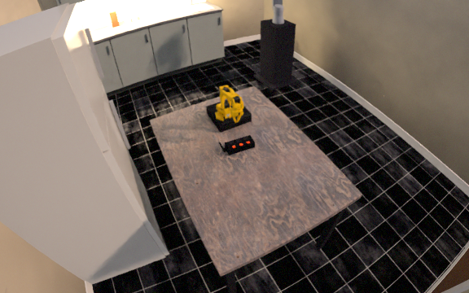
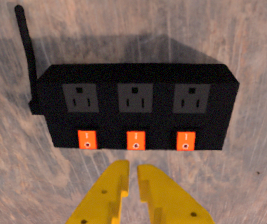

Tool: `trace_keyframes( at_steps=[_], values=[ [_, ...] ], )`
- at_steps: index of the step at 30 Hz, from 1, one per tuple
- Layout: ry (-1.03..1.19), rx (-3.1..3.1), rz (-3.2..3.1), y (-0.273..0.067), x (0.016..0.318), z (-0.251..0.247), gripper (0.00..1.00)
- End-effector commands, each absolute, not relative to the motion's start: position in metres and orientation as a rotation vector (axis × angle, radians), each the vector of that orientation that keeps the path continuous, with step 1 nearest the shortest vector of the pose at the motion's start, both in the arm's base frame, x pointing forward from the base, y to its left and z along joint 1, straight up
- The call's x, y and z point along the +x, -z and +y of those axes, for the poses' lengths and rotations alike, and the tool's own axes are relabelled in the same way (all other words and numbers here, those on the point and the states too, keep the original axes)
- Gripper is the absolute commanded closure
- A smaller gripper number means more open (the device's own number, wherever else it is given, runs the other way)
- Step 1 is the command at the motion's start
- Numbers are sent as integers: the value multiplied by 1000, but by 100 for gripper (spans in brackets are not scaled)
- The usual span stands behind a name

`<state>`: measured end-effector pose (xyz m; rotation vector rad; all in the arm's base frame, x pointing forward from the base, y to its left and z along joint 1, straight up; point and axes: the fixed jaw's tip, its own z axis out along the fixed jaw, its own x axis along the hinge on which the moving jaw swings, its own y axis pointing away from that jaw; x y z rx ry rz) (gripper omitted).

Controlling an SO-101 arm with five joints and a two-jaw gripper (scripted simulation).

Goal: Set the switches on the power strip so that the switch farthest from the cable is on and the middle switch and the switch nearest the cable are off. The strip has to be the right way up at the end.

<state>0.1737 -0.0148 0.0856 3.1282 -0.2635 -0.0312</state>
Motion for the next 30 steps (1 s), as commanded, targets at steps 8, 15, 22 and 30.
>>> trace_keyframes(
  at_steps=[8, 15, 22, 30],
  values=[
    [33, 3131, -253, -83, 185, -17, 100],
    [35, 3131, -252, -83, 186, -17, 100],
    [35, 3131, -252, -83, 186, -17, 100],
    [35, 3131, -252, -83, 186, -17, 100]
  ],
)
